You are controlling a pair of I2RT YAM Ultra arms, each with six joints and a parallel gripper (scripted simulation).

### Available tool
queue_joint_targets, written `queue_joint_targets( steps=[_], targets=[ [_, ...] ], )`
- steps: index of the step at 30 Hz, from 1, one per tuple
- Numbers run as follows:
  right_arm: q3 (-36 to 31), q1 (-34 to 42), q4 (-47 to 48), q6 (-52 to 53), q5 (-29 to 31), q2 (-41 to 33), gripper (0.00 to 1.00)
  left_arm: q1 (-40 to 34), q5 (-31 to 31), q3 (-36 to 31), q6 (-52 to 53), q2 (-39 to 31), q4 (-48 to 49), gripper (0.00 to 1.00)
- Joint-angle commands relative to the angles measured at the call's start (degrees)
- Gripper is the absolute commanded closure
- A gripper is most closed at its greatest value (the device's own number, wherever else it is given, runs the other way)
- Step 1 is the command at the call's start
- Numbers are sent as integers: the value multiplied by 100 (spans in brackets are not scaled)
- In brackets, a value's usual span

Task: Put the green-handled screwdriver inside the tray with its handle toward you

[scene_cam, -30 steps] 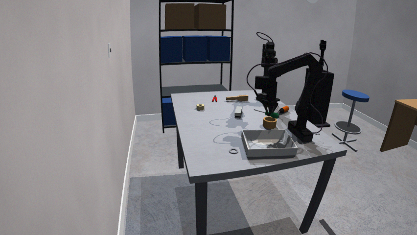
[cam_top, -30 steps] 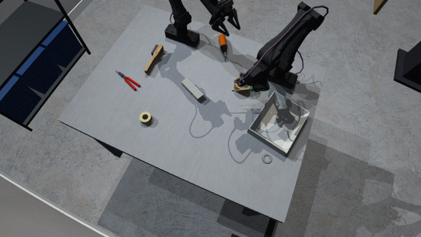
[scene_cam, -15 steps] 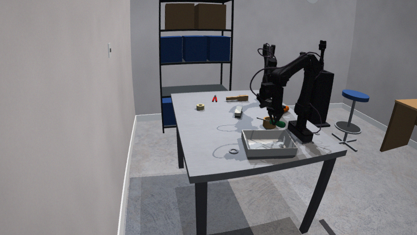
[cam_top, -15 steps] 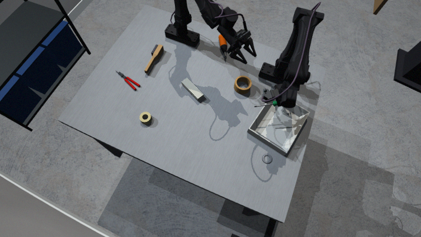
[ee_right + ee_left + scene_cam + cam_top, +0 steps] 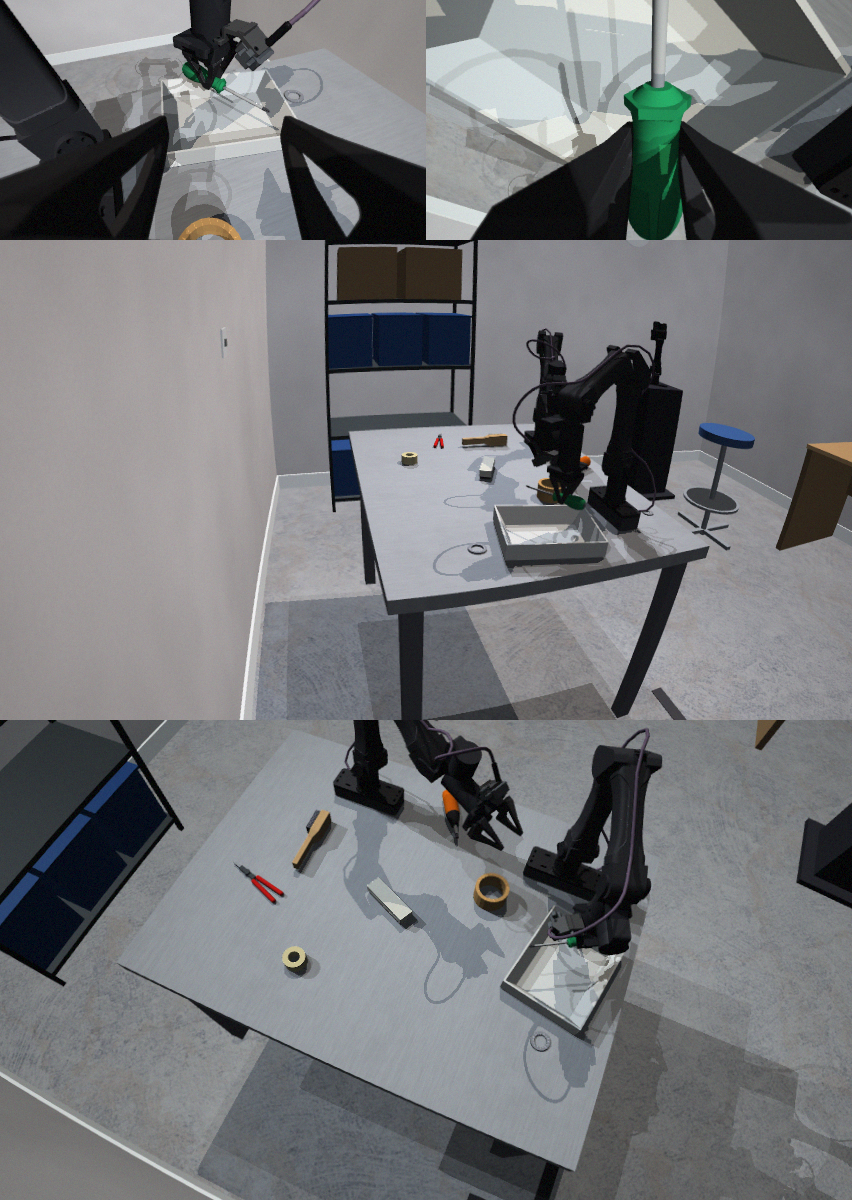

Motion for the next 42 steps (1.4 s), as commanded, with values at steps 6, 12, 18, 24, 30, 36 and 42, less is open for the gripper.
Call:
queue_joint_targets(
  steps=[6,12,18,24,30,36,42],
  targets=[
    [43,41,77,30,46,-82,35,58,106,-195,140,109,288,83],
    [43,11,44,16,18,-81,35,58,104,-22,141,14,33,83],
    [43,11,44,16,18,-81,35,59,101,183,136,-86,-45,83],
    [43,11,44,16,18,-81,35,88,202,118,-879,-90,1,83],
    [43,11,44,16,18,-81,35,135,237,5,-2324,-150,145,83],
    [43,11,44,16,18,-81,35,93,190,-110,-3972,-265,247,83],
    [43,11,44,16,18,-81,35,28,105,-188,-4802,-351,305,83]
  ],
)
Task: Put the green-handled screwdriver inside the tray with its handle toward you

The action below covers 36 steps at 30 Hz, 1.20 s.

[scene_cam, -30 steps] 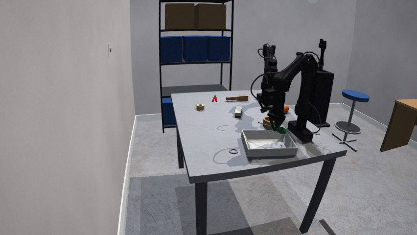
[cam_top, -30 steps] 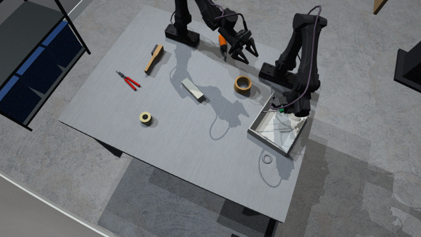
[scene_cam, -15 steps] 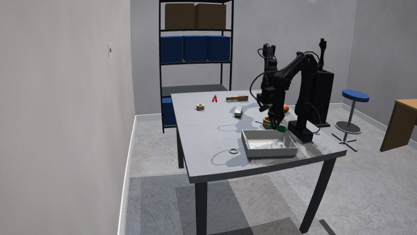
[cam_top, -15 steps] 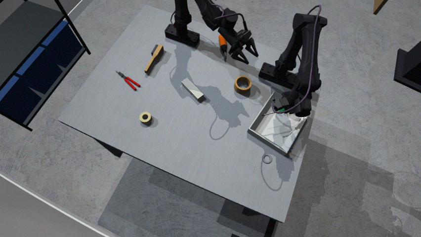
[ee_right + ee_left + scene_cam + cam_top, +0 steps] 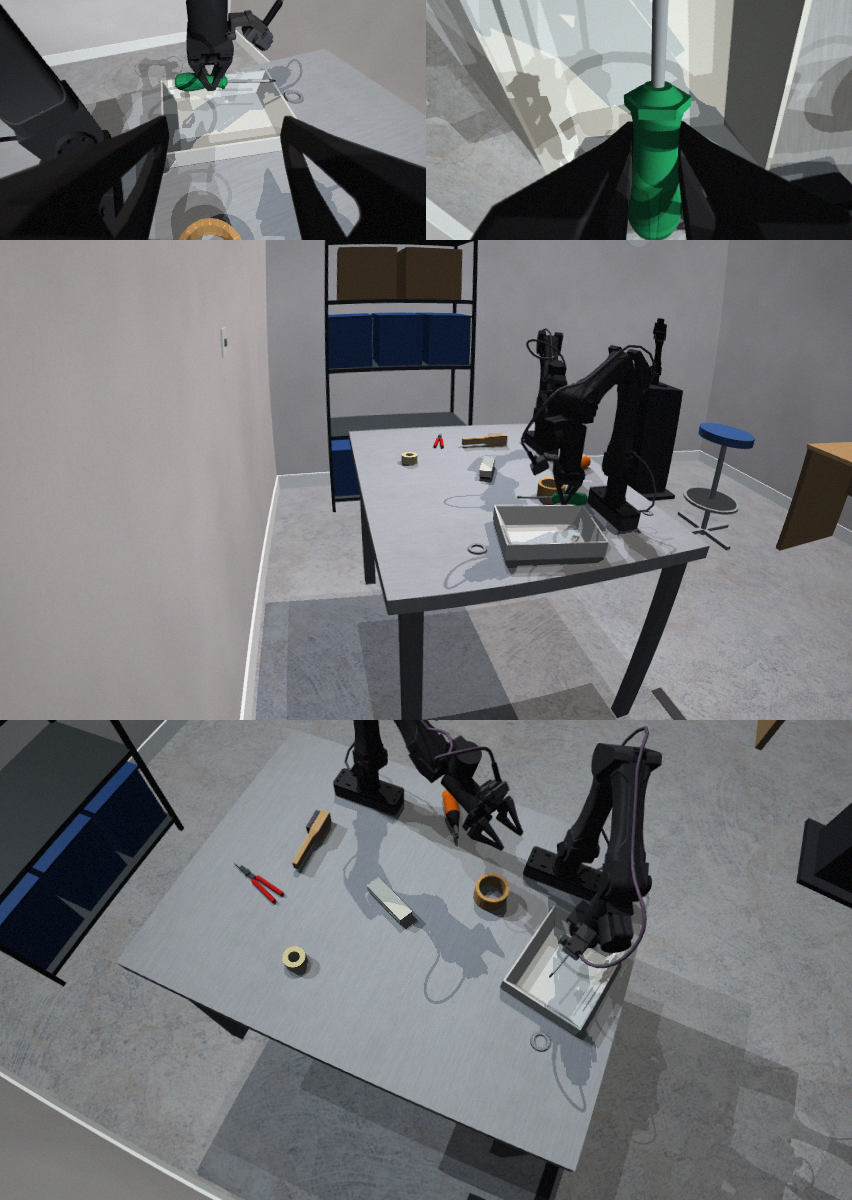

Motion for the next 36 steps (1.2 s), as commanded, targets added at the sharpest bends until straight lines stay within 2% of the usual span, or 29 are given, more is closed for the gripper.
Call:
queue_joint_targets(
  steps=[1,16,25,36],
  targets=[
    [43,11,33,16,18,-81,35,-62,-38,-39,-736,-214,155,83],
    [43,11,33,16,18,-81,35,-97,-50,-328,-737,-90,448,83],
    [43,11,33,16,18,-81,35,-133,-52,-113,-774,32,437,83],
    [43,11,33,16,18,-81,35,-41,-39,-933,-635,406,1551,83]
  ],
)
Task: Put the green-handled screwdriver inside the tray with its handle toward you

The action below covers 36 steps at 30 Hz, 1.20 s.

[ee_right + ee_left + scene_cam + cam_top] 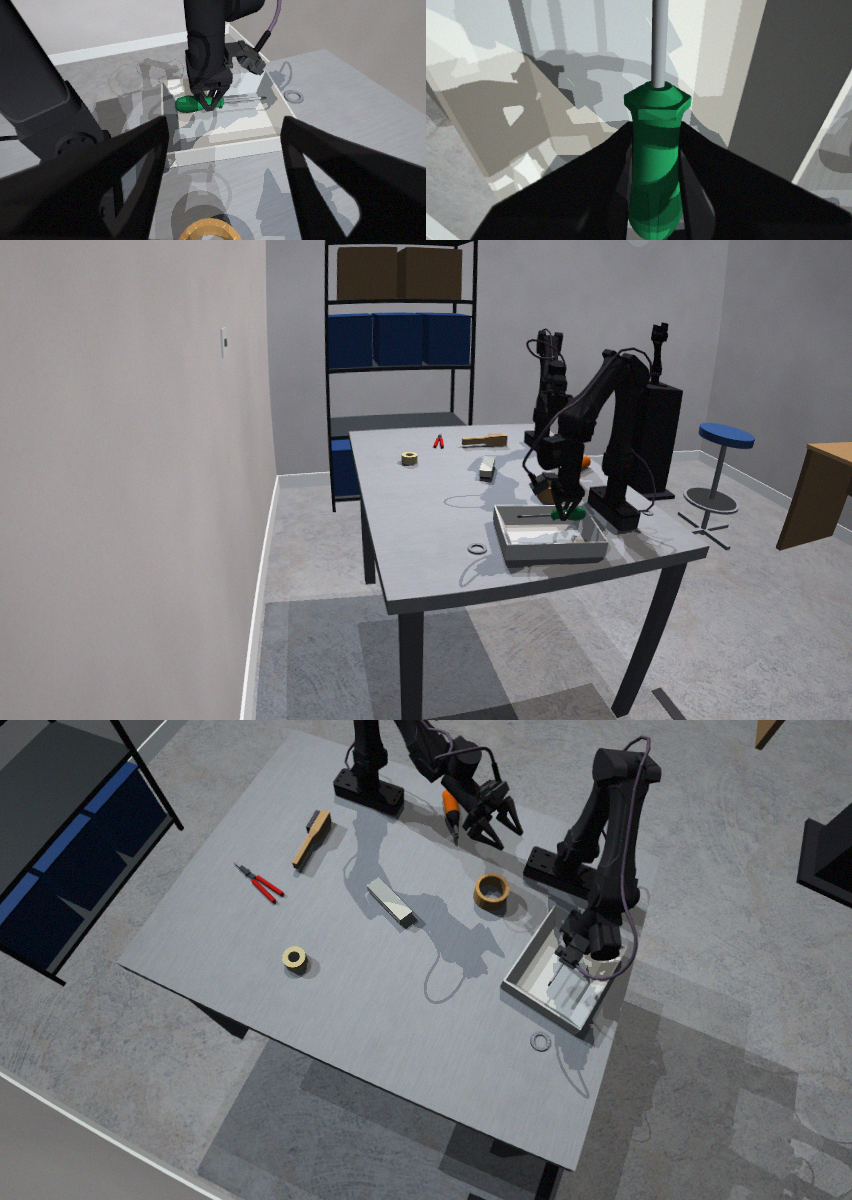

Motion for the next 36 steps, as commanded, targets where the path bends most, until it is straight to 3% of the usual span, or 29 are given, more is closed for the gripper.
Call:
queue_joint_targets(
  steps=[1,11,29,32,36],
  targets=[
    [43,11,33,16,18,-81,35,3,9,-94,64,85,476,83],
    [43,11,33,16,18,-81,35,84,8,-513,110,552,1370,83],
    [43,11,33,16,18,-81,35,113,32,-638,131,583,1618,83],
    [43,11,33,16,18,-81,35,70,31,-620,89,556,1615,49],
    [43,11,33,16,18,-81,35,39,25,-553,12,454,1530,48]
  ],
)
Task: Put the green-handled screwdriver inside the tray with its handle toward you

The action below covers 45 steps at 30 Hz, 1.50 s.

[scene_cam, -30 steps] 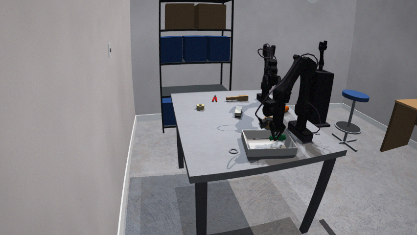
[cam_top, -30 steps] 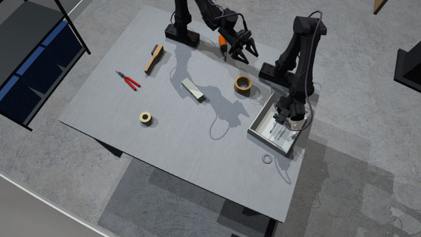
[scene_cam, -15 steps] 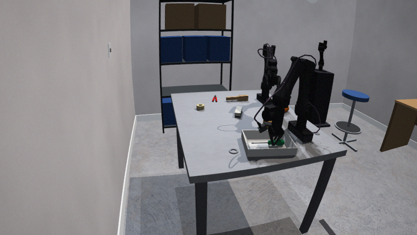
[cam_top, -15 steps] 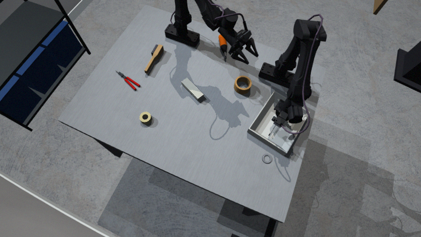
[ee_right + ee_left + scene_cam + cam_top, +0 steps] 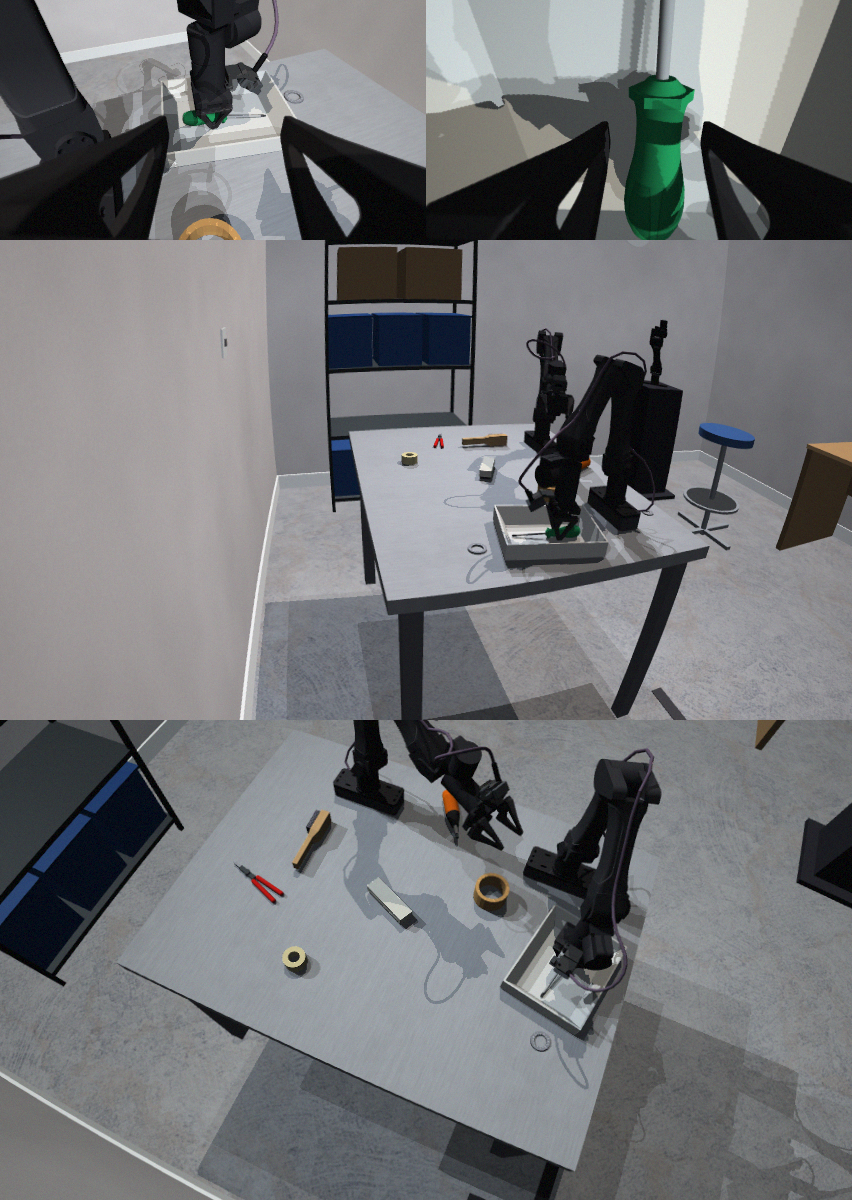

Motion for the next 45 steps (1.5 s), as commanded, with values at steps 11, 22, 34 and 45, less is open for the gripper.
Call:
queue_joint_targets(
  steps=[11,22,34,45],
  targets=[
    [43,11,33,16,18,-81,35,-85,42,256,-171,-540,-375,48],
    [43,11,33,16,18,-81,35,154,86,802,77,-940,-1295,35],
    [43,11,33,16,18,-81,35,77,17,1104,29,-1045,-2035,35],
    [43,11,33,16,18,-81,35,70,15,1091,27,-1014,-2033,35]
  ],
)
